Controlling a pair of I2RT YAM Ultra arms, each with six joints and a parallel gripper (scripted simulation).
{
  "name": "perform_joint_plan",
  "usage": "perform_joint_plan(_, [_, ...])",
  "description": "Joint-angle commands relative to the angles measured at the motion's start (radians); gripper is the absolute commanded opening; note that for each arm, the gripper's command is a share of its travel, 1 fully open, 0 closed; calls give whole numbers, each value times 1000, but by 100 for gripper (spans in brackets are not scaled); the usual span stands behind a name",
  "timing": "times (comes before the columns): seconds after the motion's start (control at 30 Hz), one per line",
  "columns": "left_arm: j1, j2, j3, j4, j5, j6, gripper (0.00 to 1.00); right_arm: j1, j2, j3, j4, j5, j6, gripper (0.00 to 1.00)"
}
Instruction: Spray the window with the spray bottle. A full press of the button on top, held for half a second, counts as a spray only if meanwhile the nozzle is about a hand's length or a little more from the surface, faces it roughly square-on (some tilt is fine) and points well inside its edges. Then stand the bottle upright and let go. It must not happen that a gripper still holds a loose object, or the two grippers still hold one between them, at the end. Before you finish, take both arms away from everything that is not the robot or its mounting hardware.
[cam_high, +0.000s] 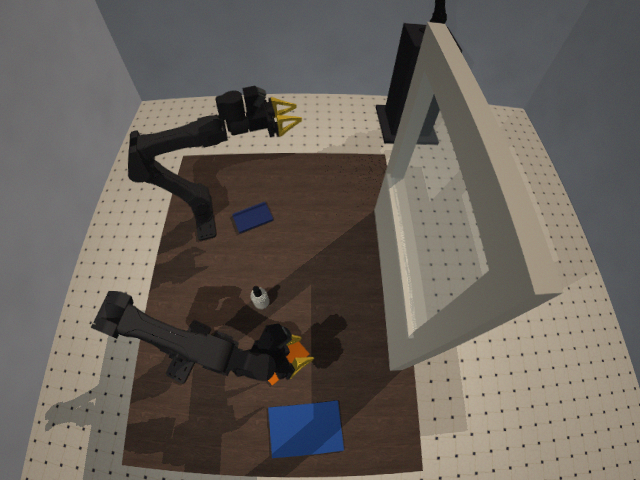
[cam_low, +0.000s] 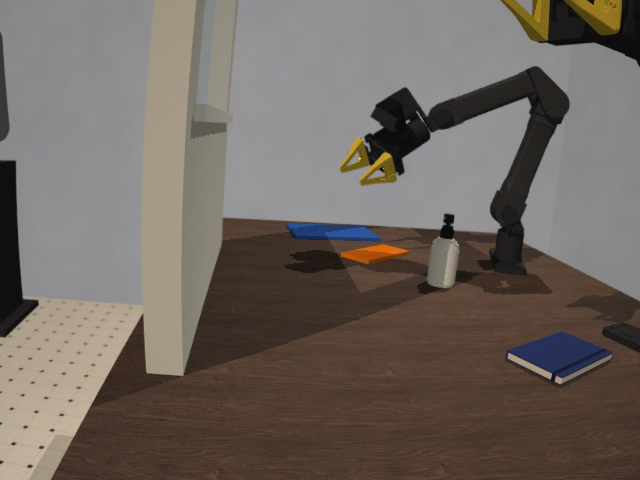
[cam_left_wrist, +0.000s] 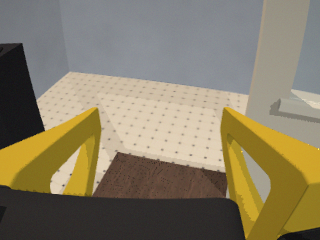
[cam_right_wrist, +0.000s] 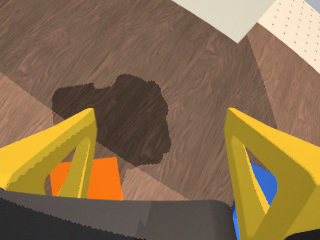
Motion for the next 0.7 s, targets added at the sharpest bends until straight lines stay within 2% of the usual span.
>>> perform_joint_plan(0.0, [8, -17, -23, 0, -8, -5, 65, 20, 30, -28, -42, -86, -95, 69])
perform_joint_plan(0.27, [8, -17, -23, 0, -8, -5, 65, 50, 87, -89, -86, -209, -260, 69])
perform_joint_plan(0.4, [8, -17, -23, 0, -8, -5, 65, 58, 102, -74, -92, -234, -304, 69])
perform_joint_plan(0.43, [8, -17, -23, 0, -8, -5, 65, 60, 108, -119, -106, -253, -325, 69])
perform_joint_plan(0.67, [8, -17, -23, 0, -8, -5, 65, 87, 161, -174, -152, -378, -481, 69])
